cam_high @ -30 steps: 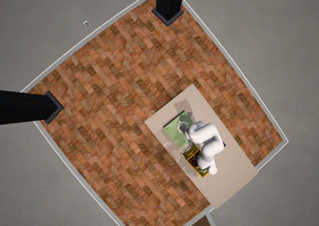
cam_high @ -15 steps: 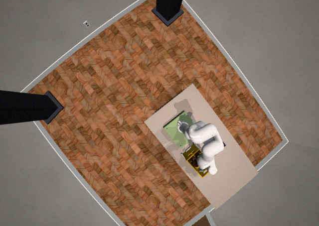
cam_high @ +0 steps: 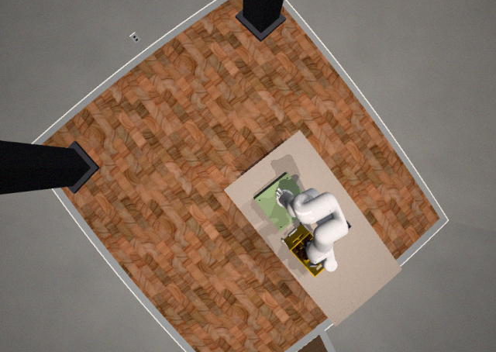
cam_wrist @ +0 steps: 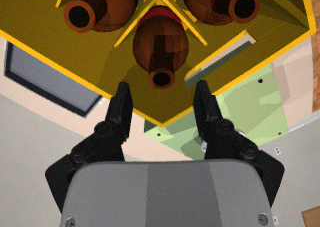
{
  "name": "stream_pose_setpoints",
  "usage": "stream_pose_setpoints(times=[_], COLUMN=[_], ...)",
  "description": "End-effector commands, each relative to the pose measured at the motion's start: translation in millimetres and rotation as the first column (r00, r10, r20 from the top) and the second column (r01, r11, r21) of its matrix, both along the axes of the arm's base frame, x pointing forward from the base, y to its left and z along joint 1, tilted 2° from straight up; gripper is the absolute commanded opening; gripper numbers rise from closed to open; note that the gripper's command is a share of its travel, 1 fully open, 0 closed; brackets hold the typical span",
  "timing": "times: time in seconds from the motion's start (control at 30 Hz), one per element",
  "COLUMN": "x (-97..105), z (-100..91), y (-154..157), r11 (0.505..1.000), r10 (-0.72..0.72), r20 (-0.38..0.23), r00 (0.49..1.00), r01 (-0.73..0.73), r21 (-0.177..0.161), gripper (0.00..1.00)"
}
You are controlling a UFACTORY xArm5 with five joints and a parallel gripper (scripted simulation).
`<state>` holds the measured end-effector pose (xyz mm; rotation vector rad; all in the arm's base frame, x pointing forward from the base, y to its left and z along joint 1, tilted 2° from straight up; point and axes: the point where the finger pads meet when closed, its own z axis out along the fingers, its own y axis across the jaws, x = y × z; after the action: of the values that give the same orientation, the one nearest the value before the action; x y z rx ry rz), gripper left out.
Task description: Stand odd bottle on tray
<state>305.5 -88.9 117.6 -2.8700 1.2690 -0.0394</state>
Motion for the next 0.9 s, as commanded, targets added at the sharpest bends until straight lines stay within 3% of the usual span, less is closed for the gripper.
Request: stream_pose_setpoints(times=[0.0, 0.87], x=[1, 2], z=[-1.0, -27.7], y=[0, 0], r11=[1.000, 1.000], r10=[0.000, 0.000], r20=[0.003, 0.003], r00=[1.000, 1.000], r01=[0.000, 0.000], r21=[-0.001, -0.001], gripper=[0.65, 0.65])
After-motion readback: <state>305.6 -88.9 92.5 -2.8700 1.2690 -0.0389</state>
